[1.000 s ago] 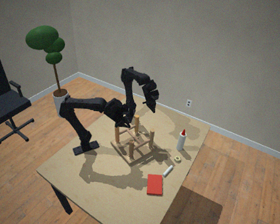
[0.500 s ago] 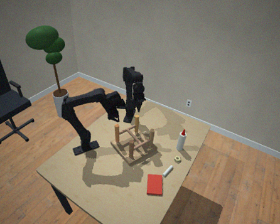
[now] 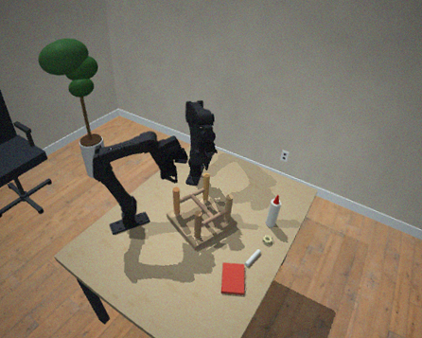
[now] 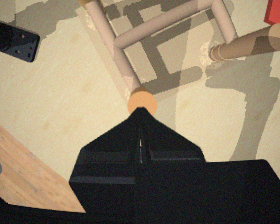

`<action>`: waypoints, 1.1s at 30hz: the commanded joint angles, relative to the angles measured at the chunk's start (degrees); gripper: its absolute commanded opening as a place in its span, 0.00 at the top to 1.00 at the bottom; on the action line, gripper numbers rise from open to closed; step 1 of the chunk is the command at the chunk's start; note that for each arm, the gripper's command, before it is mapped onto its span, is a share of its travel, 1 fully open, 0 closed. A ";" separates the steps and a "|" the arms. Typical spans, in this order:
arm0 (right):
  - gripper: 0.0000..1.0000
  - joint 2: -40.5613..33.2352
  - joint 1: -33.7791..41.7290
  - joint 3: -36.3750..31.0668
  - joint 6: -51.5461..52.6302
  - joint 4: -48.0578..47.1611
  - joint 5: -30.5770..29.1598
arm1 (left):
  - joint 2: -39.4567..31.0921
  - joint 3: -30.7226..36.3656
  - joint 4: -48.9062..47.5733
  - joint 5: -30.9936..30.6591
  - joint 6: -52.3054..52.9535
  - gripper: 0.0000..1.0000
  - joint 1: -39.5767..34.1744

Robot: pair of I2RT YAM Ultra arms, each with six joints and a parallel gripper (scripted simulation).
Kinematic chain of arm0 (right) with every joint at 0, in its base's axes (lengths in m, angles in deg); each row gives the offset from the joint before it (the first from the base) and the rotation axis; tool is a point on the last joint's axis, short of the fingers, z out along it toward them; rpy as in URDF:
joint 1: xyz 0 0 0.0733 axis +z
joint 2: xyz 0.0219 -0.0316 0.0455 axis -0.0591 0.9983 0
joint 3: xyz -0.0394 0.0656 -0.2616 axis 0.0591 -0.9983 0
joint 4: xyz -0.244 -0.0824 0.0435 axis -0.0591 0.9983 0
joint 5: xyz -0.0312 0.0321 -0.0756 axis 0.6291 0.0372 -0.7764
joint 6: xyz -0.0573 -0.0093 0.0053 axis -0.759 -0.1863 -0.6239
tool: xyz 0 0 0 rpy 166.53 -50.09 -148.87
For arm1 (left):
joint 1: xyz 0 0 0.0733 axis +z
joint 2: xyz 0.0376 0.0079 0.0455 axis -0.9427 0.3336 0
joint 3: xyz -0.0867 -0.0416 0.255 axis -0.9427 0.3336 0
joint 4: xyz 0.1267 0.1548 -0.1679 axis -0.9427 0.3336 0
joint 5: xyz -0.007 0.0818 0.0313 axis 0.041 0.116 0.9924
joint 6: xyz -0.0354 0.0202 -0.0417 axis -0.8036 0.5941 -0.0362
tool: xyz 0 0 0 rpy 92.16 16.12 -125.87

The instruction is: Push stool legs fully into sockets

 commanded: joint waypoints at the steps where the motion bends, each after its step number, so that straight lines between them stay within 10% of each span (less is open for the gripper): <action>1: 1.00 -1.53 -0.38 1.98 0.22 0.26 -0.43 | -1.64 1.83 -2.13 0.05 0.06 1.00 0.34; 33: 1.00 -3.85 -0.58 -7.84 -0.77 -6.03 0.53 | -3.80 5.89 -5.99 -0.17 0.46 1.00 0.46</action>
